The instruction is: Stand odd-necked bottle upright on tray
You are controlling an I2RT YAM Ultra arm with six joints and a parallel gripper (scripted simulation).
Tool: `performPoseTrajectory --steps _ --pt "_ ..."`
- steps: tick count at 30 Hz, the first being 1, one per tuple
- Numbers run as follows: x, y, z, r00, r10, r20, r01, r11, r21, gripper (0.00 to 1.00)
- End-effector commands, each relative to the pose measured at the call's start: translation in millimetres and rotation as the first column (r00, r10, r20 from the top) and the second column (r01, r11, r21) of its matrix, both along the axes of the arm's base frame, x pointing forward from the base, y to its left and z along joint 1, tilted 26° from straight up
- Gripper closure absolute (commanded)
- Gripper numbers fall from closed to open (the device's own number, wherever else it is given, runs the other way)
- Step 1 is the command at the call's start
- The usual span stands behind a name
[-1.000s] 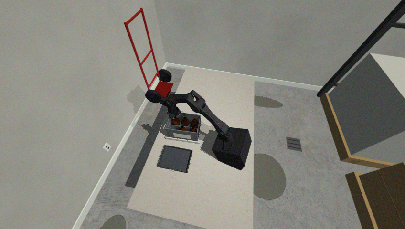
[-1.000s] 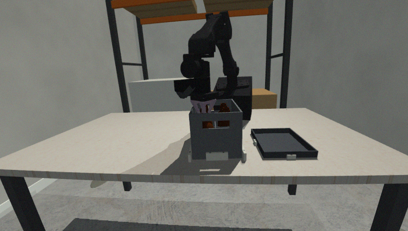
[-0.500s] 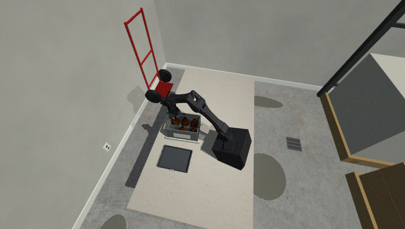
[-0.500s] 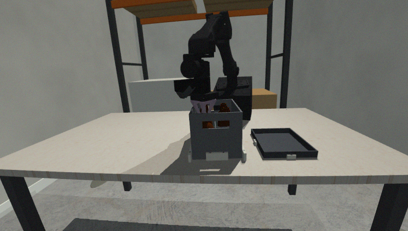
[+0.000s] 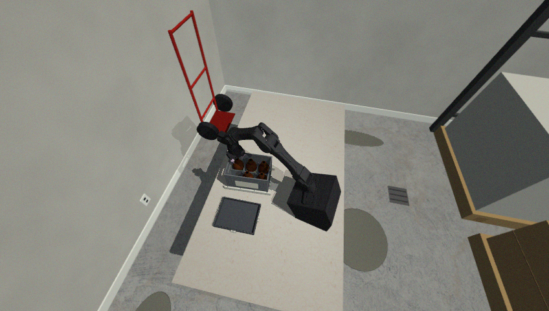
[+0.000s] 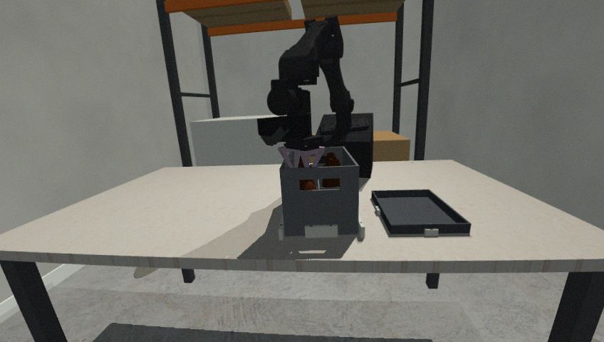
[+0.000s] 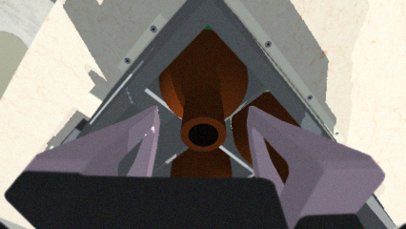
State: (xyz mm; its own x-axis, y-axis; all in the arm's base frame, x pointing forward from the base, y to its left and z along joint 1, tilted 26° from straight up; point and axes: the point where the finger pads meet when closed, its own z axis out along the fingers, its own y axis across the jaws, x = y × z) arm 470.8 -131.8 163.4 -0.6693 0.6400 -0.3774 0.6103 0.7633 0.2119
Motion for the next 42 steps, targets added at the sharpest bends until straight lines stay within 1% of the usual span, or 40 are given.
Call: performPoseTrajectory --steps 1,30,36,42 --pt "0.6 2 13 1.000 -0.001 0.031 0.001 1.000 -0.013 0.39" --pt "0.5 2 14 1.000 -0.001 0.031 0.001 1.000 -0.013 0.39" --pt "-1.2 2 26 0.999 -0.001 0.042 0.002 1.000 -0.016 0.39" --pt "-7.8 1 38 0.999 -0.002 0.042 0.003 1.000 -0.016 0.39"
